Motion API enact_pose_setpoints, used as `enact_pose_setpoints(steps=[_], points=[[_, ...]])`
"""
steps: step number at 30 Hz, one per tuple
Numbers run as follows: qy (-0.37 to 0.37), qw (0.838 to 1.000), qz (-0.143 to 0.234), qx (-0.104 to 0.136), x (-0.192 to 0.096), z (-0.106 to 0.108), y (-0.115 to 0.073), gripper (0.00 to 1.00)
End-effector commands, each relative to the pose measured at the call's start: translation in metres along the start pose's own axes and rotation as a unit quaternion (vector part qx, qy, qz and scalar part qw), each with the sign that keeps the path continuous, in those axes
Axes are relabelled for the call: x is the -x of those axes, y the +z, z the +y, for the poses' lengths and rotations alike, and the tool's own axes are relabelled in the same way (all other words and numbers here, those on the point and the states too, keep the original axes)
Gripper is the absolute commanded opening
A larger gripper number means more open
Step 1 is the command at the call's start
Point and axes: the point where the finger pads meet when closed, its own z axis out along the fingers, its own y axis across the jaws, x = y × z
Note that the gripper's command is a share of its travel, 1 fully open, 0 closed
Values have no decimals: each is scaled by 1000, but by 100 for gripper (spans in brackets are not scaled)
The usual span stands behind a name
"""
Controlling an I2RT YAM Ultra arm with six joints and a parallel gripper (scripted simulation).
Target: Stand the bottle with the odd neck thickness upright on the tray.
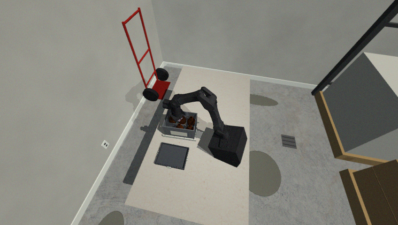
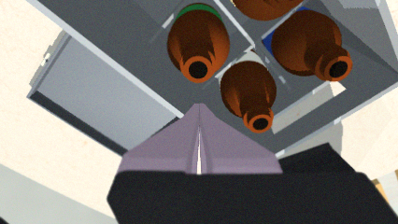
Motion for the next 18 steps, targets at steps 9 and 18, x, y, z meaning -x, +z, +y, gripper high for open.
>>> enact_pose_setpoints(steps=[9,18], points=[[1,1000,-25,13,11,8,-14,0],[2,1000,-4,2,44,5,-7,0]])
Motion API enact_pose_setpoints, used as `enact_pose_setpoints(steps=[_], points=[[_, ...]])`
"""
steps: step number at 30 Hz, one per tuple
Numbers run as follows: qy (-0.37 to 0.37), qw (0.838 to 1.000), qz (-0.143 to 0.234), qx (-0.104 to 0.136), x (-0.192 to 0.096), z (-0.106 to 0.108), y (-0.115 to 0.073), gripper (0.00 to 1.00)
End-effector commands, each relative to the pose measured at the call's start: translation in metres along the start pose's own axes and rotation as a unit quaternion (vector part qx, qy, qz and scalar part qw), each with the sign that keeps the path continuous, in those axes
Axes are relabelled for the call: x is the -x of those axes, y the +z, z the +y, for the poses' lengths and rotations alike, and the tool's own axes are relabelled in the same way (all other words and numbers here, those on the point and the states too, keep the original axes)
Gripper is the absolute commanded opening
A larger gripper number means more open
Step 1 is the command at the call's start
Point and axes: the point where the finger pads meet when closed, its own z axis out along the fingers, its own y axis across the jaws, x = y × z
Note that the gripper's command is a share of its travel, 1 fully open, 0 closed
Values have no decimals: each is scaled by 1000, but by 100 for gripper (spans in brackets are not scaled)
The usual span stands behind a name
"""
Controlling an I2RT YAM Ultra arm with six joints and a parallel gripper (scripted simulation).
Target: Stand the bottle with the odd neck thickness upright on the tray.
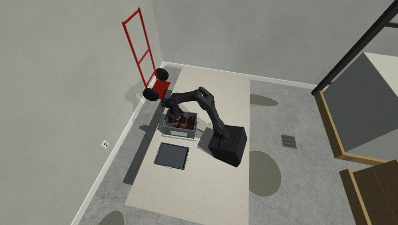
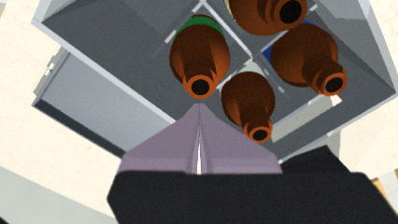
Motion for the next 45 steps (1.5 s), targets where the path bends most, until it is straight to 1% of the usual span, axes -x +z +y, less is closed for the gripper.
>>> enact_pose_setpoints(steps=[1,4,6,9,12,26,27,32,35,45], points=[[-2,1000,-11,5,36,3,-10,0],[-2,1000,-11,6,68,2,-10,0],[-2,1000,-11,6,68,2,-10,0],[-2,1000,-12,6,94,-2,-9,0],[-2,1000,-13,6,108,-5,-8,0],[-4,1000,-13,7,109,-4,-7,0],[-12,999,-30,12,109,2,-23,61],[-6,999,-34,11,113,-2,-23,61],[-5,1000,-27,8,112,-3,-16,61],[-5,1000,-27,9,112,-3,-16,61]])
